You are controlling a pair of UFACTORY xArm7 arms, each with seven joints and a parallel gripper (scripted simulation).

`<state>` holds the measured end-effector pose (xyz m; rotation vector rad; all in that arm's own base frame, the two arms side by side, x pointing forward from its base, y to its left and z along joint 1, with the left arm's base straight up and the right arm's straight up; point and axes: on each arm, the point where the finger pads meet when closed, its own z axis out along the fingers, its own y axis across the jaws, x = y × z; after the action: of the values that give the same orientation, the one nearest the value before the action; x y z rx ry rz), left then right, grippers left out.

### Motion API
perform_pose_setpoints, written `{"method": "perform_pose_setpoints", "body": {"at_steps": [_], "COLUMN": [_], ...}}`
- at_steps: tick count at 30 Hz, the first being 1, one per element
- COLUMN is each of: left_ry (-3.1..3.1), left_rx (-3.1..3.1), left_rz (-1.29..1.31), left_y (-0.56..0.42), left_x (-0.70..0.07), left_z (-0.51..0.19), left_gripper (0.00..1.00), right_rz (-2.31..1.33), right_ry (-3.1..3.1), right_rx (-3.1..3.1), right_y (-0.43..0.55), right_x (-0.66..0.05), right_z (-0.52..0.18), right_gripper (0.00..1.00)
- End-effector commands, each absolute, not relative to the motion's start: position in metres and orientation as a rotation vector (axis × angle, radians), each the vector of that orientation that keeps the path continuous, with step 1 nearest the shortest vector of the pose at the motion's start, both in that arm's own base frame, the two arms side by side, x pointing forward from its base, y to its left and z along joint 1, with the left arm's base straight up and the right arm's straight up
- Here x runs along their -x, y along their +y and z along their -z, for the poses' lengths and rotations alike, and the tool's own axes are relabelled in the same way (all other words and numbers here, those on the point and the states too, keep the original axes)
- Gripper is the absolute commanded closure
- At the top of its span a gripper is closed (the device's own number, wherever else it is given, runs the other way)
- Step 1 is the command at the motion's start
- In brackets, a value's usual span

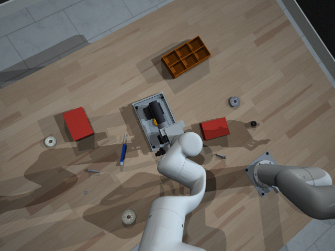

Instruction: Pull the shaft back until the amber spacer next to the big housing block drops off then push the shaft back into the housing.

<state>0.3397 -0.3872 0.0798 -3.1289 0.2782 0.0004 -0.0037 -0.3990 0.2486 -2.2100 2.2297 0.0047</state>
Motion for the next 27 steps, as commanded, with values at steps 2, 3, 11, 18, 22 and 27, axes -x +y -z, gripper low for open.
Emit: {"method": "perform_pose_setpoints", "body": {"at_steps": [2,3,11,18,22,27], "left_ry": [0.279,0.279,0.279,0.279,0.279,0.279], "left_rx": [3.132,3.132,3.132,3.132,3.132,3.132], "left_rz": [0.006,0.006,0.006,0.006,0.006,0.006], "left_y": [-0.3885,-0.3885,-0.3885,-0.3885,-0.3885,-0.3885], "left_x": [-0.3407,-0.3407,-0.3407,-0.3407,-0.3407,-0.3407], "left_z": [-0.0817,-0.0817,-0.0817,-0.0818,-0.0822,-0.086], "left_gripper": [0.0,0.0,0.0,0.0,0.0,0.0], "right_rz": [0.0,0.0,0.0,0.0,0.0,0.0], "right_ry": [2.231,2.231,2.231,2.231,2.231,2.231], "right_rx": [2.212,2.212,2.212,2.212,2.212,2.212], "right_y": [-0.4,-0.4,-0.4,-0.4,-0.4,-0.4], "right_x": [0.0035,0.0035,0.0035,0.0035,0.0035,0.0035], "right_z": [-0.25,-0.25,-0.25,-0.25,-0.25,-0.25], "right_gripper": [0.0,0.0,0.0,0.0,0.0,0.0]}}
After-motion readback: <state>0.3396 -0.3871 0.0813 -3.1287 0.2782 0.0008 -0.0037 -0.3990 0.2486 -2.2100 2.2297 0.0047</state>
